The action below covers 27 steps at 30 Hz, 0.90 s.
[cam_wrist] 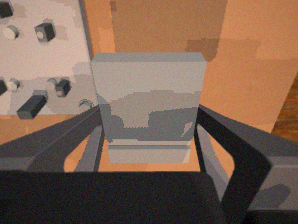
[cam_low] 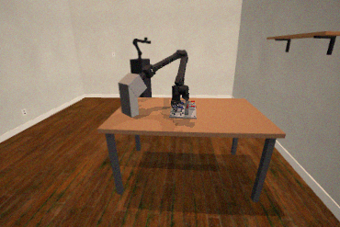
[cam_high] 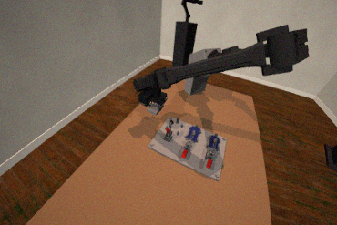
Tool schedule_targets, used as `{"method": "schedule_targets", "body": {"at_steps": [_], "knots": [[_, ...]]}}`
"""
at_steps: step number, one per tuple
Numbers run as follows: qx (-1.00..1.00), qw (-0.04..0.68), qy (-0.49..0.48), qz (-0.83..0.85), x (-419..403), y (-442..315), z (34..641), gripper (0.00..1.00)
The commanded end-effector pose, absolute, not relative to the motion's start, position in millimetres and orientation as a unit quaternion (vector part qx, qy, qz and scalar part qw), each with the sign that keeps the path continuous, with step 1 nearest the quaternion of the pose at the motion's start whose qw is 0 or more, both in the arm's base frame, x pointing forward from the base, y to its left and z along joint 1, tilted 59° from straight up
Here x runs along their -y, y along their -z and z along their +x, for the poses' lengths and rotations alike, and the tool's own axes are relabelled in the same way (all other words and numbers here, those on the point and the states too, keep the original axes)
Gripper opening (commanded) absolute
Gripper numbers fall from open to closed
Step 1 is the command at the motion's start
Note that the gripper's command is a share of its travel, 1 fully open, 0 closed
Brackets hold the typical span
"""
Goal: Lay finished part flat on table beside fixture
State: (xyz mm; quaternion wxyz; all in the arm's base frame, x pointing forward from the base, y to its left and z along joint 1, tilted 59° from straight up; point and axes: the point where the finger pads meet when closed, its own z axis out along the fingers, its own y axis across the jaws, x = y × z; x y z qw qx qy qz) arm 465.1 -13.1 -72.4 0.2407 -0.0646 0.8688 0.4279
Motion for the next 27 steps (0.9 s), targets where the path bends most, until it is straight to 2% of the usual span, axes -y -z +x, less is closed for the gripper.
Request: {"method": "schedule_targets", "body": {"at_steps": [1, 27], "knots": [[-0.869, 0.254, -0.422, -0.048, 36.7, 70.5, 467.4, 0.00], [-0.870, 0.253, -0.422, -0.042, 33.3, 75.0, 468.7, 0.00]]}}
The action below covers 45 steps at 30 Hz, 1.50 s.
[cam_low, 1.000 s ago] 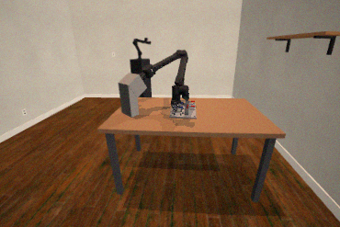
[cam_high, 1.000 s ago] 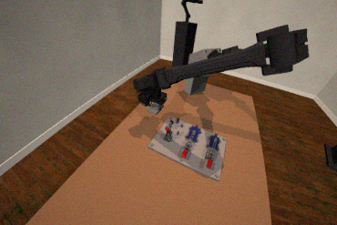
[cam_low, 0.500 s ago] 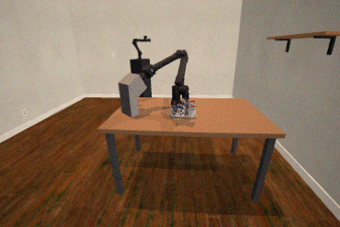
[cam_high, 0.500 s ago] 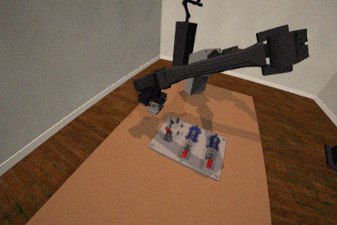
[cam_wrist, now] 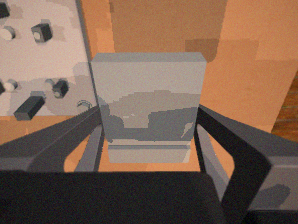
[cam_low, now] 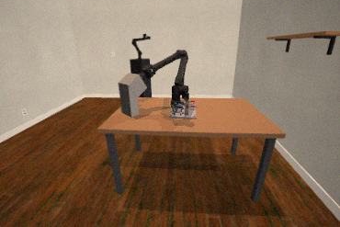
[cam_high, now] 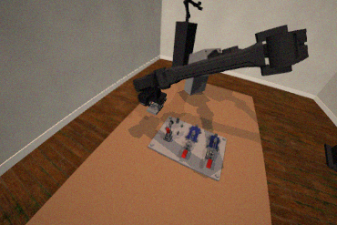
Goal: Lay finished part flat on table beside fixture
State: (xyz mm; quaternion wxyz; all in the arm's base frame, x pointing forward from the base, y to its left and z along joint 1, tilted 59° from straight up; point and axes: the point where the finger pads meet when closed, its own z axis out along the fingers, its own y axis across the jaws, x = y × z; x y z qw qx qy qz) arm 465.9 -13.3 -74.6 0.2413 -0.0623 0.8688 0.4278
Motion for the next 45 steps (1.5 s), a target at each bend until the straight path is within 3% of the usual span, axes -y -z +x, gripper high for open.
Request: {"method": "schedule_targets", "body": {"at_steps": [1, 45], "knots": [[-0.870, 0.252, -0.422, -0.041, 32.2, 76.4, 468.4, 0.00], [-0.868, 0.250, -0.425, -0.059, -42.3, 110.3, 499.0, 0.00]]}}
